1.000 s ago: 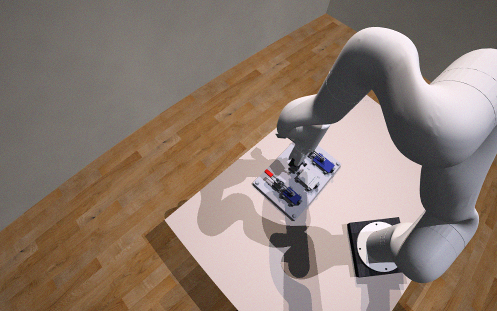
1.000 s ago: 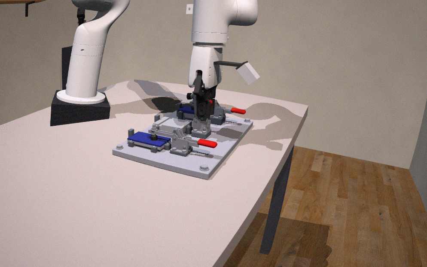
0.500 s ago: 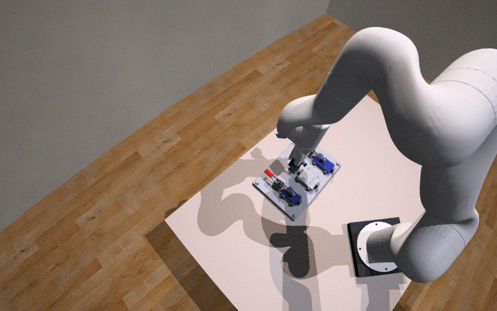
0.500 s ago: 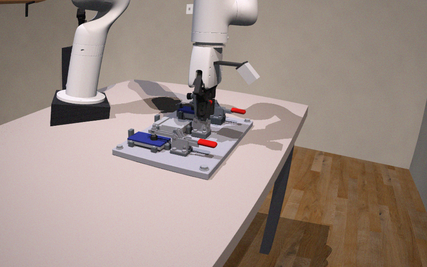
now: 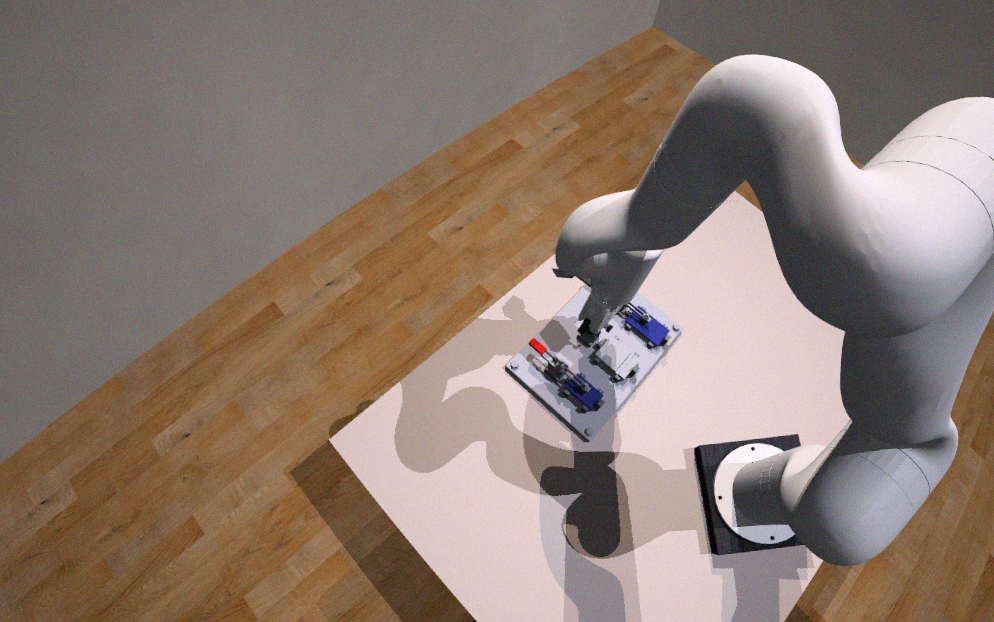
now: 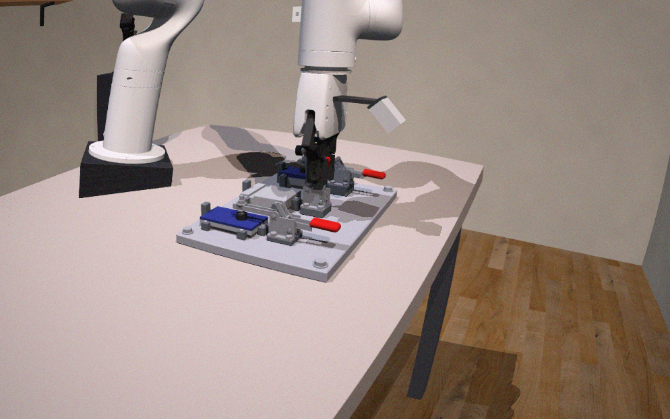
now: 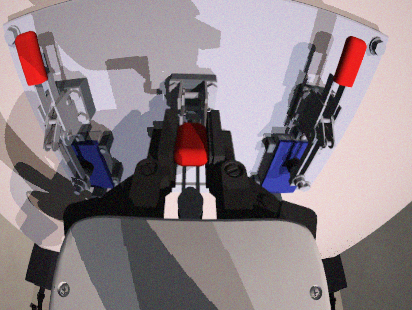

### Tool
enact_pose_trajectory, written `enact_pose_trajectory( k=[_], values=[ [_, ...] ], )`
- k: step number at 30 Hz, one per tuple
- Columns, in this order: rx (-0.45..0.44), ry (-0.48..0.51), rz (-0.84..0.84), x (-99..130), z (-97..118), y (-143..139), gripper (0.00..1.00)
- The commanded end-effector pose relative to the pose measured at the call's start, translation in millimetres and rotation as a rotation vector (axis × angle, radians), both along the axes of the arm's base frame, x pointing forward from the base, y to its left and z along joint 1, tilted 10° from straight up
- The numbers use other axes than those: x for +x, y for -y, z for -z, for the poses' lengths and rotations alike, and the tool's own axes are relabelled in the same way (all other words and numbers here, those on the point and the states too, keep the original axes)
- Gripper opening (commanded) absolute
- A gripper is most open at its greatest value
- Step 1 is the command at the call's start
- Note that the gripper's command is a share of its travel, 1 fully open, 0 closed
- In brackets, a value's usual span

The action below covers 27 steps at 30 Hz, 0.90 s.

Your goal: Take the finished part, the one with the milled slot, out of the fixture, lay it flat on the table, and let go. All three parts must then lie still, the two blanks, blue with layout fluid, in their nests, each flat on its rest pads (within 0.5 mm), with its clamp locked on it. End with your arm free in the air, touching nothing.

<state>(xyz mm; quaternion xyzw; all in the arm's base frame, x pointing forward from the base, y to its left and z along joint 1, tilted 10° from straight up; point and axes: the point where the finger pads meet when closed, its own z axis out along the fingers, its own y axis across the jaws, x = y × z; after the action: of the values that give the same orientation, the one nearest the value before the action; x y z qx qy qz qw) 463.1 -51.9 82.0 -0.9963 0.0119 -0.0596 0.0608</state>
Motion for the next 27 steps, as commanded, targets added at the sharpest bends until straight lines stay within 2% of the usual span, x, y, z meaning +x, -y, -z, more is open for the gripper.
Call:
enact_pose_trajectory(
  k=[1, 17, 18, 27],
  values=[
    [0.000, 0.002, 0.000, -0.2, -0.4, 0.1, 0.00],
    [0.000, 0.002, 0.000, -0.4, -0.4, 0.1, 0.00],
    [0.000, 0.002, 0.000, -0.4, -0.4, 0.1, 0.47],
    [0.000, 0.002, 0.000, -0.2, -0.5, 0.2, 0.47]
  ],
)
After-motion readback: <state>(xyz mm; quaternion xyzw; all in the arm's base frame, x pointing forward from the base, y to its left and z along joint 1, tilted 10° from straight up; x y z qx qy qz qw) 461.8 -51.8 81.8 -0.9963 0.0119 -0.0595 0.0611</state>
